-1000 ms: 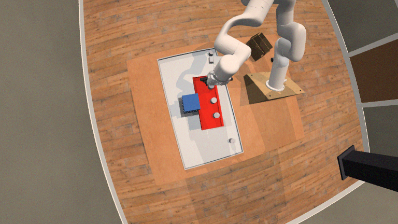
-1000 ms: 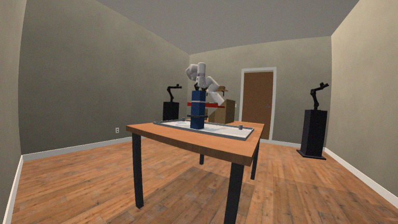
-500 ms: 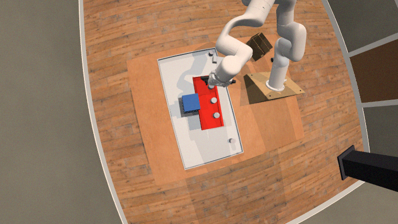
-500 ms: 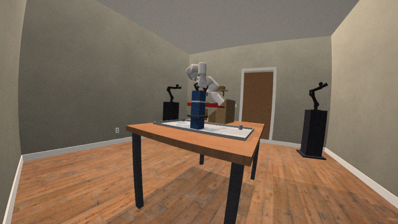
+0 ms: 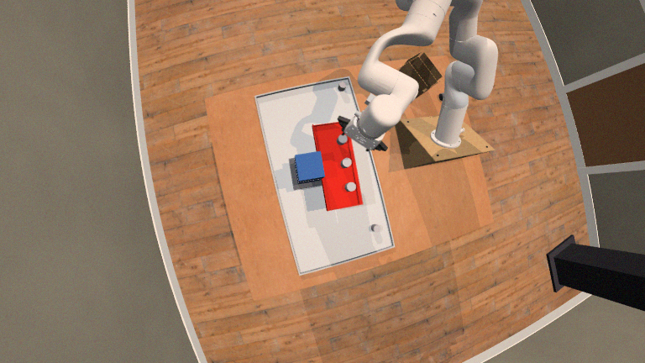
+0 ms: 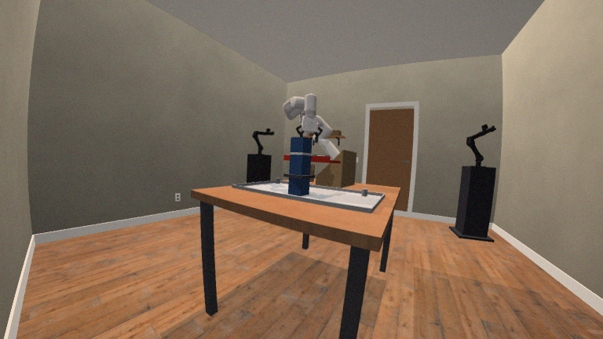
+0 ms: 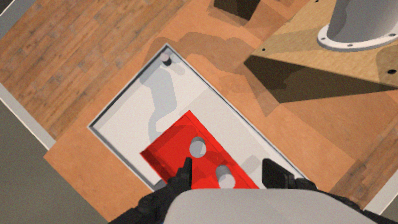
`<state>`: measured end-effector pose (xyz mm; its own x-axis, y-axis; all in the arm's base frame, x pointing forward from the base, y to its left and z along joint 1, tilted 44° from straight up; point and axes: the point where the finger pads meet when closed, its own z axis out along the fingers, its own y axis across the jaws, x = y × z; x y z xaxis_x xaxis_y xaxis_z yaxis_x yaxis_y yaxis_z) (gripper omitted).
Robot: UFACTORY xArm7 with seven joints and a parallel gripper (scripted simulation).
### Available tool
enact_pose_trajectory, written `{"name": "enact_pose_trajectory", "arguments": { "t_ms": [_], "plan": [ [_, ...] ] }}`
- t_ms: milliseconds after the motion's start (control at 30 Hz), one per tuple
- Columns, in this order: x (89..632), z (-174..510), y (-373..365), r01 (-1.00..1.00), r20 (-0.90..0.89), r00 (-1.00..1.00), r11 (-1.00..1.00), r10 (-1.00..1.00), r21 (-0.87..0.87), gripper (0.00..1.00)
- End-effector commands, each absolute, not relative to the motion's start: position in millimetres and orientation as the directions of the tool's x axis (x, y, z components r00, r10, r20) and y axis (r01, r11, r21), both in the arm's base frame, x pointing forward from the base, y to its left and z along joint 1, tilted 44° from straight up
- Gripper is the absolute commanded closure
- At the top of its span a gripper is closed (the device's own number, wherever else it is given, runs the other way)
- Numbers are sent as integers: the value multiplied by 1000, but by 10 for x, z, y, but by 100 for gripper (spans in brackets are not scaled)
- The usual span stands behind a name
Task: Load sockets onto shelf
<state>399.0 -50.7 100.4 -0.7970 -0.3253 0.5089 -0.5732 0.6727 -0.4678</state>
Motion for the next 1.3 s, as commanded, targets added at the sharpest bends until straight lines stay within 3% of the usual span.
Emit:
{"name": "enact_pose_trajectory", "arguments": {
  "t_ms": [0, 633, 933, 1267],
  "plan": [
    [3948, 986, -420, -425, 413, -887, 711, -205, -559, 0],
    [3709, 881, -164, 214, -20, -960, 687, 278, -694, 0],
    [3562, 824, -32, 559, -280, -810, 532, 516, -636, 0],
    [3447, 783, 59, 768, -451, -615, 361, 647, -529, 0]
  ]
}}
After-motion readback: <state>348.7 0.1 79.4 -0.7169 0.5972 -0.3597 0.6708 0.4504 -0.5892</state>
